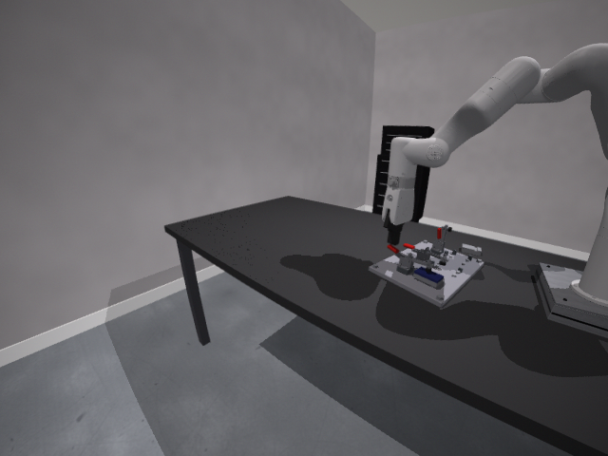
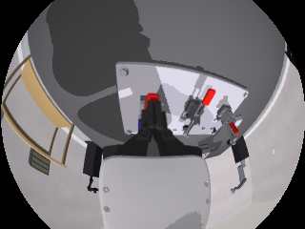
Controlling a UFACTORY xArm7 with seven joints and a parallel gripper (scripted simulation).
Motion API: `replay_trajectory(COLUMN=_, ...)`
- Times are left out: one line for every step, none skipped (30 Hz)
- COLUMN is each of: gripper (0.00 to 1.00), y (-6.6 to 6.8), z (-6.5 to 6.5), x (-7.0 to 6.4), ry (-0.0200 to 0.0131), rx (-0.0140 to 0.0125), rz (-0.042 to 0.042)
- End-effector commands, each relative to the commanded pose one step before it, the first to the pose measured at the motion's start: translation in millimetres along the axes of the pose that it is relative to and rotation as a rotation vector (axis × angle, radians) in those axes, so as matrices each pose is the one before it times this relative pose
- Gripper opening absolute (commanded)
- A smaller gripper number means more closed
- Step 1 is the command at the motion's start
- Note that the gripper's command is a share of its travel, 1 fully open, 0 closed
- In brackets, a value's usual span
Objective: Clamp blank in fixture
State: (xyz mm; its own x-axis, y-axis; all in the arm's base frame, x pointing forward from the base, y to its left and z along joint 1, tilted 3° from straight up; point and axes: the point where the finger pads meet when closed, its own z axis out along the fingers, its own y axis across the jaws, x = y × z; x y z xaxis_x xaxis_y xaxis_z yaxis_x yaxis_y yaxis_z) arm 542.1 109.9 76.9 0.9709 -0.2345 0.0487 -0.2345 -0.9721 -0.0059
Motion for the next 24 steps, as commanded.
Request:
replay_trajectory(gripper=0.0, y=-0.5, z=-2.09, x=0.78, ry=0.00442, rx=0.00208, rz=0.00005)
replay_trajectory(gripper=0.0, y=0.07, z=0.0, x=-0.2, ry=0.0, rx=0.0, rz=0.0)
replay_trajectory(gripper=0.0, y=0.05, z=0.0, x=-0.16, ry=0.0, rx=0.0, rz=0.0)
replay_trajectory(gripper=0.0, y=0.04, z=0.0, x=-0.11, ry=0.0, rx=0.0, rz=0.0)
replay_trajectory(gripper=0.0, y=0.02, z=0.0, x=-0.06, ry=0.0, rx=0.0, rz=0.0)
replay_trajectory(gripper=0.0, y=0.01, z=0.0, x=-0.03, ry=0.0, rx=0.0, rz=0.0)
replay_trajectory(gripper=0.0, y=0.0, z=0.0, x=0.0, ry=0.0, rx=0.0, rz=0.0)
replay_trajectory(gripper=0.0, y=0.0, z=-0.01, x=0.0, ry=0.0, rx=0.0, rz=0.0)
replay_trajectory(gripper=0.0, y=0.0, z=-0.07, x=0.0, ry=0.0, rx=0.0, rz=0.0)
replay_trajectory(gripper=0.0, y=0.0, z=-0.18, x=0.0, ry=0.0, rx=0.0, rz=0.0)
replay_trajectory(gripper=0.0, y=0.0, z=-0.3, x=0.0, ry=0.0, rx=0.0, rz=0.0)
replay_trajectory(gripper=0.0, y=0.0, z=-0.43, x=0.0, ry=0.0, rx=0.0, rz=0.0)
replay_trajectory(gripper=0.0, y=0.0, z=-0.56, x=0.0, ry=0.0, rx=0.0, rz=0.0)
replay_trajectory(gripper=0.0, y=0.0, z=-0.66, x=0.0, ry=0.0, rx=0.0, rz=0.0)
replay_trajectory(gripper=0.0, y=0.0, z=0.0, x=0.0, ry=0.0, rx=0.0, rz=0.0)
replay_trajectory(gripper=0.0, y=0.0, z=0.0, x=0.0, ry=0.0, rx=0.0, rz=0.0)
replay_trajectory(gripper=0.0, y=0.0, z=-0.73, x=0.0, ry=0.0, rx=0.0, rz=0.0)
replay_trajectory(gripper=0.0, y=0.0, z=-0.77, x=-0.01, ry=0.0, rx=0.0, rz=0.0)
replay_trajectory(gripper=0.0, y=0.0, z=-0.76, x=0.0, ry=0.0, rx=0.0, rz=0.0)
replay_trajectory(gripper=0.0, y=0.0, z=-0.72, x=0.0, ry=0.0, rx=0.0, rz=0.0)
replay_trajectory(gripper=0.0, y=0.0, z=-0.65, x=0.0, ry=0.0, rx=0.0, rz=0.0)
replay_trajectory(gripper=0.0, y=0.0, z=-0.55, x=0.0, ry=0.0, rx=0.0, rz=0.0)
replay_trajectory(gripper=0.0, y=0.0, z=-0.43, x=0.0, ry=0.0, rx=0.0, rz=0.0)
replay_trajectory(gripper=0.0, y=0.0, z=-0.3, x=0.0, ry=0.0, rx=0.0, rz=0.0)
